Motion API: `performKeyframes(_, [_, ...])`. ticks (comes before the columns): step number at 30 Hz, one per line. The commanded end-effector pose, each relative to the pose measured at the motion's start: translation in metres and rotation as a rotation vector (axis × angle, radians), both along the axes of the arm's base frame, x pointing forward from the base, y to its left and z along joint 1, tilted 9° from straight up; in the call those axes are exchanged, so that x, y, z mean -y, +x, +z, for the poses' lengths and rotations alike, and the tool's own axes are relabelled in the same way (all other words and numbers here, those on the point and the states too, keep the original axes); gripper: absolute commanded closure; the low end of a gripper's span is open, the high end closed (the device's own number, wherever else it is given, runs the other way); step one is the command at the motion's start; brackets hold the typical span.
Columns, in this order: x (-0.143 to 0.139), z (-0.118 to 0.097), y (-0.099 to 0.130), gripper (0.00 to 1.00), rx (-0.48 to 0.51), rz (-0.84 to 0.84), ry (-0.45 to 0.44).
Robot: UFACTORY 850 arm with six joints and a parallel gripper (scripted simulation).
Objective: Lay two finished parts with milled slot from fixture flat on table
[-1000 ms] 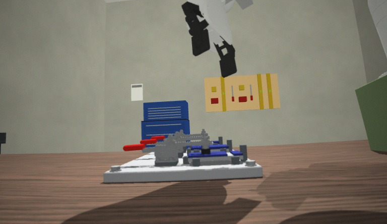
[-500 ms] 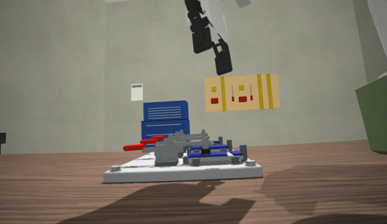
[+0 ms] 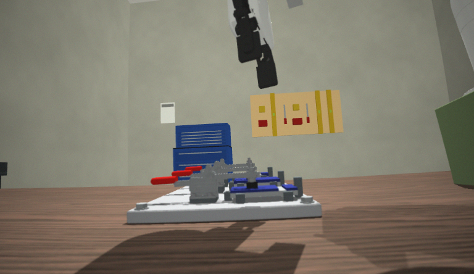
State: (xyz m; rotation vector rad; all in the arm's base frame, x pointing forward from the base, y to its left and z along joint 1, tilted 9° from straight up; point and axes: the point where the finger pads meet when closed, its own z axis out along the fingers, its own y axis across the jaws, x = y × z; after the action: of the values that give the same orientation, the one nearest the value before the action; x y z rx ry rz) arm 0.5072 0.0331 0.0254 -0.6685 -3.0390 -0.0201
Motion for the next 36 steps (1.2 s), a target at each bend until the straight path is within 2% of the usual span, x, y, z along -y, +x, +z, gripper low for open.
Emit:
performKeyframes(1, [0.0002, 0.0024, 0.0018, 0.0, -0.001, 0.053, -0.044])
performKeyframes(22, [0.0017, 0.0103, 0.0049, 0.0, 0.001, 0.304, -0.164])
performKeyframes(36, [0.0019, 0.011, 0.0054, 0.0, 0.002, 0.325, -0.175])
